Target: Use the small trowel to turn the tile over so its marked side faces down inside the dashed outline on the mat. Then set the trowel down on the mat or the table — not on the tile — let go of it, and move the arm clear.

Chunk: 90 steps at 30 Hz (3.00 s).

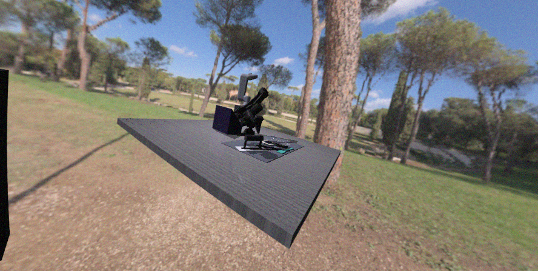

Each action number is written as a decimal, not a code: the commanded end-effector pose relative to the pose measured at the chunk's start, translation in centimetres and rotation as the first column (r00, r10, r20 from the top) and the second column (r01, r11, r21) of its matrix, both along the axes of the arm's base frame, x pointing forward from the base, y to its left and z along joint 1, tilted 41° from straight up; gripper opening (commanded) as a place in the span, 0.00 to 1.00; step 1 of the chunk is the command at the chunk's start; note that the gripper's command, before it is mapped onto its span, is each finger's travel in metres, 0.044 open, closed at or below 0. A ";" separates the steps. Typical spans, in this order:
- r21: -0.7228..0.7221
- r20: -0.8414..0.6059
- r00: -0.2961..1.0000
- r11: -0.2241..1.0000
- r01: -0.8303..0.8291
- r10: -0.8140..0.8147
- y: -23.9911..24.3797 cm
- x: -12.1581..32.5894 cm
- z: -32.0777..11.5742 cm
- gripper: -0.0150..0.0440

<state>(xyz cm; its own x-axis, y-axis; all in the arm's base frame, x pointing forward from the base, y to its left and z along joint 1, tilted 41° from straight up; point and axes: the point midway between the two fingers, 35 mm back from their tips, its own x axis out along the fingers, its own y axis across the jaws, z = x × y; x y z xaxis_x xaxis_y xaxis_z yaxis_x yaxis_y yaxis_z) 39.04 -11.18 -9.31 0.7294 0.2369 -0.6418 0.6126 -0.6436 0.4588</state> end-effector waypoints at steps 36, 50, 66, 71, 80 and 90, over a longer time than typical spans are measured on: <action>0.002 0.003 1.000 1.000 0.008 -0.008 1.2 3.6 -3.0 0.51; 0.002 0.003 1.000 1.000 0.008 -0.008 1.2 3.6 -3.0 0.35; -0.002 0.003 1.000 1.000 0.006 -0.006 -2.8 3.6 1.6 0.25; -0.002 0.003 1.000 1.000 0.006 -0.006 -2.8 3.6 1.6 0.25; -0.046 0.074 0.992 0.994 -0.096 0.099 0.2 1.7 3.5 0.25; -0.117 0.163 0.958 0.969 -0.220 0.237 4.1 -1.3 5.7 0.25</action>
<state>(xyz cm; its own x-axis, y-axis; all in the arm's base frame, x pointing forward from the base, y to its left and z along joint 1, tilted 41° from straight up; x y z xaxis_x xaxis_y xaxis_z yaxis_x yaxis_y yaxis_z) 38.30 -7.70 -4.73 0.7502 0.3454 -0.5638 0.6574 -0.4811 0.5800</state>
